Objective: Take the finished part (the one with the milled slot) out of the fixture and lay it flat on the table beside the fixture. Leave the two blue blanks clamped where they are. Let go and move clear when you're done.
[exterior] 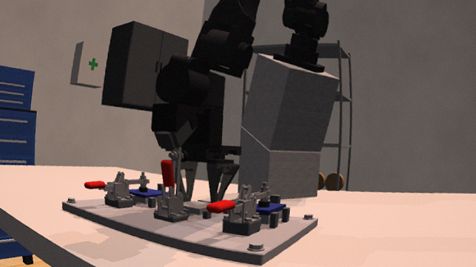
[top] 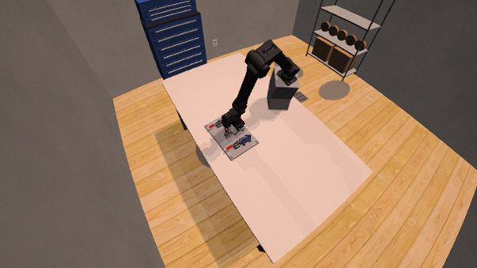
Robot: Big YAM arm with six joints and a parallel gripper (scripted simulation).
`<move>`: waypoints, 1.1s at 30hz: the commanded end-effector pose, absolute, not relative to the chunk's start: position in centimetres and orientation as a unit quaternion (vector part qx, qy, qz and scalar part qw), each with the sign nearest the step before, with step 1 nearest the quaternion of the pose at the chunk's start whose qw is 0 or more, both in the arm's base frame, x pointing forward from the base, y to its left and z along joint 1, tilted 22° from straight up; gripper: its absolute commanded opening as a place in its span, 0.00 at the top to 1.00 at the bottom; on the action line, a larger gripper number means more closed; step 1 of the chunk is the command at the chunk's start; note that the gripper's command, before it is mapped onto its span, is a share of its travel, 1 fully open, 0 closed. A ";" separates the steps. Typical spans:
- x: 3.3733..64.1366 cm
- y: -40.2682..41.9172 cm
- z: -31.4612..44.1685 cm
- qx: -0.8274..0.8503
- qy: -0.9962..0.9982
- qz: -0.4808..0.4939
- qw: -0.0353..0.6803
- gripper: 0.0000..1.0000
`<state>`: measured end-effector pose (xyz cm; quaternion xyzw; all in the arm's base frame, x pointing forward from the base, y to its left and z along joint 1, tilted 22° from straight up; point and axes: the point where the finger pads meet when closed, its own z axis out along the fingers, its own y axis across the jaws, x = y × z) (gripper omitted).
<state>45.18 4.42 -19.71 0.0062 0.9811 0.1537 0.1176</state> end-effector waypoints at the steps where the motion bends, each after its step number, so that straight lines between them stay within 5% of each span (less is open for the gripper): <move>1: 45.7 4.4 -19.1 0.006 0.980 0.153 0.125 1.00; 33: 44.8 3.0 -16.5 0.008 0.980 0.152 0.124 1.00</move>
